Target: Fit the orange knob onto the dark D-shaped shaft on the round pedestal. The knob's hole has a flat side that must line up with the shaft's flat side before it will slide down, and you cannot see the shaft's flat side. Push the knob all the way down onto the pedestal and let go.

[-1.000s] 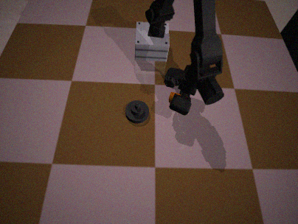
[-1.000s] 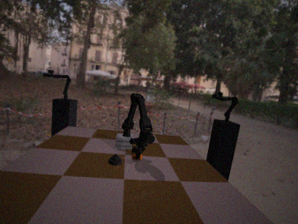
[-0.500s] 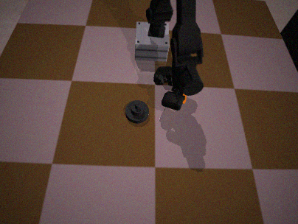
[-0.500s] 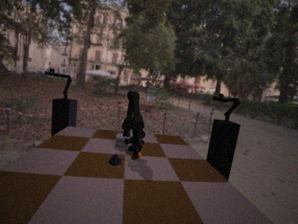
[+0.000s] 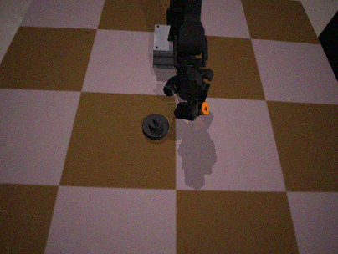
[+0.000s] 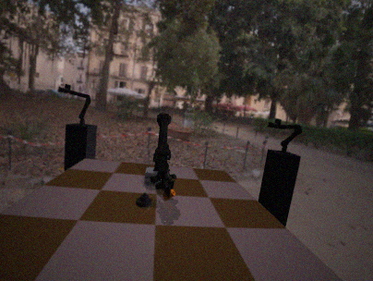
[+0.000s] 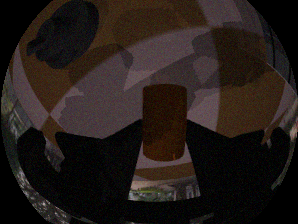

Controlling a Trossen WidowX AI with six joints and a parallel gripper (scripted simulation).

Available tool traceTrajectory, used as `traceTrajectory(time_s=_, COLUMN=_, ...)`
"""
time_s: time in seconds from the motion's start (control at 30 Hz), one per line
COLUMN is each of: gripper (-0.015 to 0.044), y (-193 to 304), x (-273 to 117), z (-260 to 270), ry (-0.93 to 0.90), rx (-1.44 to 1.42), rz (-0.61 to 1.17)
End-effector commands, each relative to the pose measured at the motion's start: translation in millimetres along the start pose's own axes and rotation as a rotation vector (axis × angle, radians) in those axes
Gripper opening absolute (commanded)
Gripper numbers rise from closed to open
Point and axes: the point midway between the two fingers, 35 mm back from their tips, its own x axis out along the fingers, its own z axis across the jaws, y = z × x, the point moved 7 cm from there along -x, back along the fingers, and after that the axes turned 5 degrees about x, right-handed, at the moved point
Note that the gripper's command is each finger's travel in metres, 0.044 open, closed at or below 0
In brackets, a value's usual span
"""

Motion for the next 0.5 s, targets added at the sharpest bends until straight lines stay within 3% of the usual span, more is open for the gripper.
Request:
traceTrajectory(time_s=0.0, gripper=0.0181, y=-10, x=-2, z=0, ry=0.005, rx=-0.004, rz=0.075)
traceTrajectory(time_s=0.47, gripper=0.0181, y=-42, x=-2, z=3, ry=0.026, rx=-0.003, rz=0.31)
